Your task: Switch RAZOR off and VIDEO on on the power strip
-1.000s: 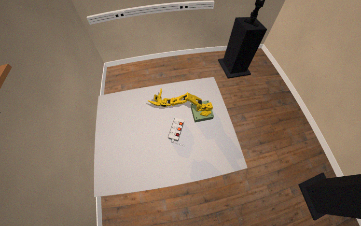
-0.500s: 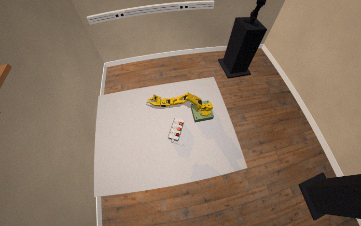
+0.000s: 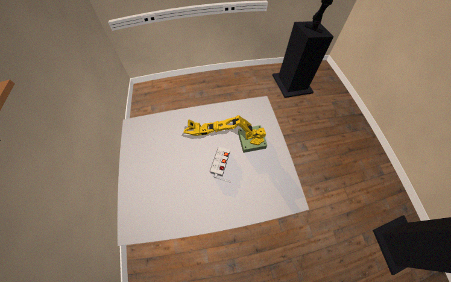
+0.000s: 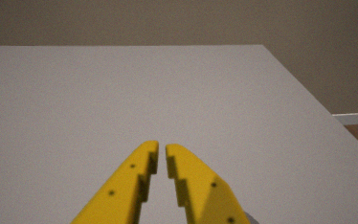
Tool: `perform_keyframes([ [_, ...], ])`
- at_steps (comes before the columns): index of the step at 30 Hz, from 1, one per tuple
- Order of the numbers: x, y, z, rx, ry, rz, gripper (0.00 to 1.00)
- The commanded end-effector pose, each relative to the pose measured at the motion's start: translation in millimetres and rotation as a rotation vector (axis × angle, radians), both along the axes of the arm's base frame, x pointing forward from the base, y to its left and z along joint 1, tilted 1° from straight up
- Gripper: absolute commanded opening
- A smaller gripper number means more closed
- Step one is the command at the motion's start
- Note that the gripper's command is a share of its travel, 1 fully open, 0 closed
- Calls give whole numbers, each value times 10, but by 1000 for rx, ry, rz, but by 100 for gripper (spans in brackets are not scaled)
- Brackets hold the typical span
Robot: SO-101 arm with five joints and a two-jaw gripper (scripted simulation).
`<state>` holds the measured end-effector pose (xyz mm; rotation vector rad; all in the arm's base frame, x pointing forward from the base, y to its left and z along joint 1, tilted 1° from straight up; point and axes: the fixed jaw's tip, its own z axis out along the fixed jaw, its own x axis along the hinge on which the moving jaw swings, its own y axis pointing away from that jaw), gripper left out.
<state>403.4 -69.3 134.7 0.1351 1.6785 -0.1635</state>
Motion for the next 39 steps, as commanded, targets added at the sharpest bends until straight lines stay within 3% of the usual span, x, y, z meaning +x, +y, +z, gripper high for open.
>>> perform_keyframes([
  [1, -60, 152, 25, 79, 96, 24, 0],
  [8, -228, 457, 72, 220, 259, 59, 0],
  [17, -692, 861, 134, 398, 520, 64, 0],
  [19, -692, 861, 134, 398, 520, 64, 0],
  [26, -1117, 1059, 172, 489, 698, 34, 0],
  [33, -1465, 1155, 197, 539, 824, -3, 0],
  [39, -1597, 1180, 206, 553, 869, -20, 0],
])
